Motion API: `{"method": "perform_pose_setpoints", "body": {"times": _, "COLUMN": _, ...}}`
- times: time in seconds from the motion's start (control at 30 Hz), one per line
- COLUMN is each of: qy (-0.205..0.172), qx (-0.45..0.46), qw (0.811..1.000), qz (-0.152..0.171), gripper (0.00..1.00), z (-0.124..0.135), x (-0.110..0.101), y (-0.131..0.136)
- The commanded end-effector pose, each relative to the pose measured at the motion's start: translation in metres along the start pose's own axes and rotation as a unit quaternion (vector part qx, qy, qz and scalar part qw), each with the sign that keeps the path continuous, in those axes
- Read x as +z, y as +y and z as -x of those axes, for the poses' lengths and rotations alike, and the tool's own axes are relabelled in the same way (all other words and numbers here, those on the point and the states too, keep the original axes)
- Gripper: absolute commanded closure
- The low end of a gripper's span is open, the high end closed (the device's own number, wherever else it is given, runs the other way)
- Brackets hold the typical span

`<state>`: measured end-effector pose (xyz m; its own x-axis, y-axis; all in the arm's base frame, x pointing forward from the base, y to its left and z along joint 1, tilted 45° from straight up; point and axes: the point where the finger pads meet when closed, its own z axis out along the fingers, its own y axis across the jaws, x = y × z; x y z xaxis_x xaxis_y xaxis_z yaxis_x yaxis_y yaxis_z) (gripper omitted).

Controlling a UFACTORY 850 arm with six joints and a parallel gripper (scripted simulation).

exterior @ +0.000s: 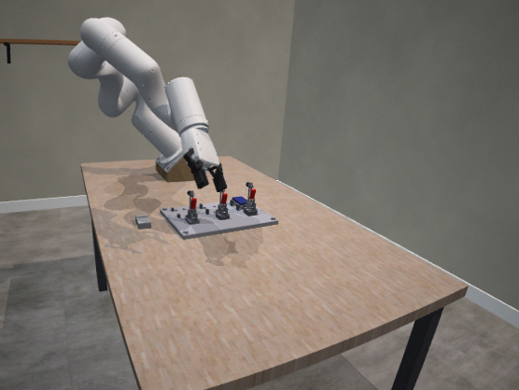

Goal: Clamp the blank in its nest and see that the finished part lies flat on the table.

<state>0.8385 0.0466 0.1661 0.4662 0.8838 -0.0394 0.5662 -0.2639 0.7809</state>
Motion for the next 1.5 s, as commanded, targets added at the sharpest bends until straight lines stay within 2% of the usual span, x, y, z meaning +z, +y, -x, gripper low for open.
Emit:
{"method": "perform_pose_setpoints", "body": {"times": 0.0, "qy": -0.02, "qx": 0.038, "qw": 0.999, "qz": -0.014, "gripper": 0.0, "z": -0.008, "x": -0.009, "y": -0.031}}
{"method": "perform_pose_setpoints", "body": {"times": 0.03, "qy": -0.041, "qx": 0.071, "qw": 0.996, "qz": -0.027, "gripper": 0.0, "z": -0.013, "x": -0.017, "y": -0.06}}
{"method": "perform_pose_setpoints", "body": {"times": 0.13, "qy": -0.041, "qx": 0.071, "qw": 0.996, "qz": -0.027, "gripper": 0.0, "z": -0.013, "x": -0.017, "y": -0.06}}
{"method": "perform_pose_setpoints", "body": {"times": 0.17, "qy": -0.065, "qx": 0.103, "qw": 0.992, "qz": -0.039, "gripper": 0.0, "z": -0.016, "x": -0.027, "y": -0.091}}
{"method": "perform_pose_setpoints", "body": {"times": 0.27, "qy": -0.065, "qx": 0.103, "qw": 0.992, "qz": -0.039, "gripper": 0.0, "z": -0.016, "x": -0.027, "y": -0.091}}
{"method": "perform_pose_setpoints", "body": {"times": 0.3, "qy": -0.092, "qx": 0.134, "qw": 0.985, "qz": -0.05, "gripper": 0.0, "z": -0.018, "x": -0.039, "y": -0.123}}
{"method": "perform_pose_setpoints", "body": {"times": 0.47, "qy": -0.092, "qx": 0.134, "qw": 0.985, "qz": -0.05, "gripper": 0.0, "z": -0.018, "x": -0.039, "y": -0.123}}
{"method": "perform_pose_setpoints", "body": {"times": 0.5, "qy": -0.121, "qx": 0.163, "qw": 0.977, "qz": -0.06, "gripper": 0.0, "z": -0.018, "x": -0.052, "y": -0.154}}
{"method": "perform_pose_setpoints", "body": {"times": 0.57, "qy": -0.121, "qx": 0.163, "qw": 0.977, "qz": -0.06, "gripper": 0.0, "z": -0.018, "x": -0.052, "y": -0.154}}
{"method": "perform_pose_setpoints", "body": {"times": 0.6, "qy": -0.151, "qx": 0.189, "qw": 0.968, "qz": -0.067, "gripper": 0.0, "z": -0.016, "x": -0.066, "y": -0.185}}
{"method": "perform_pose_setpoints", "body": {"times": 0.67, "qy": -0.151, "qx": 0.189, "qw": 0.968, "qz": -0.067, "gripper": 0.0, "z": -0.016, "x": -0.066, "y": -0.185}}
{"method": "perform_pose_setpoints", "body": {"times": 0.7, "qy": -0.181, "qx": 0.212, "qw": 0.958, "qz": -0.072, "gripper": 0.0, "z": -0.013, "x": -0.081, "y": -0.215}}
{"method": "perform_pose_setpoints", "body": {"times": 0.77, "qy": -0.181, "qx": 0.212, "qw": 0.958, "qz": -0.072, "gripper": 0.0, "z": -0.013, "x": -0.081, "y": -0.215}}
{"method": "perform_pose_setpoints", "body": {"times": 0.8, "qy": -0.21, "qx": 0.233, "qw": 0.947, "qz": -0.074, "gripper": 0.0, "z": -0.009, "x": -0.096, "y": -0.242}}
{"method": "perform_pose_setpoints", "body": {"times": 0.87, "qy": -0.21, "qx": 0.233, "qw": 0.947, "qz": -0.074, "gripper": 0.0, "z": -0.009, "x": -0.096, "y": -0.242}}
{"method": "perform_pose_setpoints", "body": {"times": 0.9, "qy": -0.237, "qx": 0.25, "qw": 0.936, "qz": -0.075, "gripper": 0.0, "z": -0.004, "x": -0.111, "y": -0.267}}
{"method": "perform_pose_setpoints", "body": {"times": 0.93, "qy": -0.237, "qx": 0.25, "qw": 0.936, "qz": -0.075, "gripper": 0.0, "z": -0.004, "x": -0.111, "y": -0.267}}
{"method": "perform_pose_setpoints", "body": {"times": 0.97, "qy": -0.262, "qx": 0.264, "qw": 0.925, "qz": -0.074, "gripper": 0.0, "z": 0.001, "x": -0.125, "y": -0.288}}
{"method": "perform_pose_setpoints", "body": {"times": 1.03, "qy": -0.262, "qx": 0.264, "qw": 0.925, "qz": -0.074, "gripper": 0.0, "z": 0.001, "x": -0.125, "y": -0.288}}
{"method": "perform_pose_setpoints", "body": {"times": 1.07, "qy": -0.283, "qx": 0.275, "qw": 0.916, "qz": -0.073, "gripper": 0.0, "z": 0.006, "x": -0.137, "y": -0.307}}
{"method": "perform_pose_setpoints", "body": {"times": 1.1, "qy": -0.283, "qx": 0.275, "qw": 0.916, "qz": -0.073, "gripper": 0.0, "z": 0.006, "x": -0.137, "y": -0.307}}
{"method": "perform_pose_setpoints", "body": {"times": 1.13, "qy": -0.301, "qx": 0.284, "qw": 0.908, "qz": -0.07, "gripper": 0.0, "z": 0.01, "x": -0.148, "y": -0.321}}
{"method": "perform_pose_setpoints", "body": {"times": 1.17, "qy": -0.301, "qx": 0.284, "qw": 0.908, "qz": -0.07, "gripper": 0.0, "z": 0.01, "x": -0.148, "y": -0.321}}
{"method": "perform_pose_setpoints", "body": {"times": 1.27, "qy": -0.332, "qx": 0.298, "qw": 0.893, "qz": -0.065, "gripper": 0.0, "z": 0.018, "x": -0.167, "y": -0.346}}
{"method": "perform_pose_setpoints", "body": {"times": 1.47, "qy": -0.338, "qx": 0.3, "qw": 0.89, "qz": -0.064, "gripper": 0.0, "z": 0.02, "x": -0.171, "y": -0.35}}
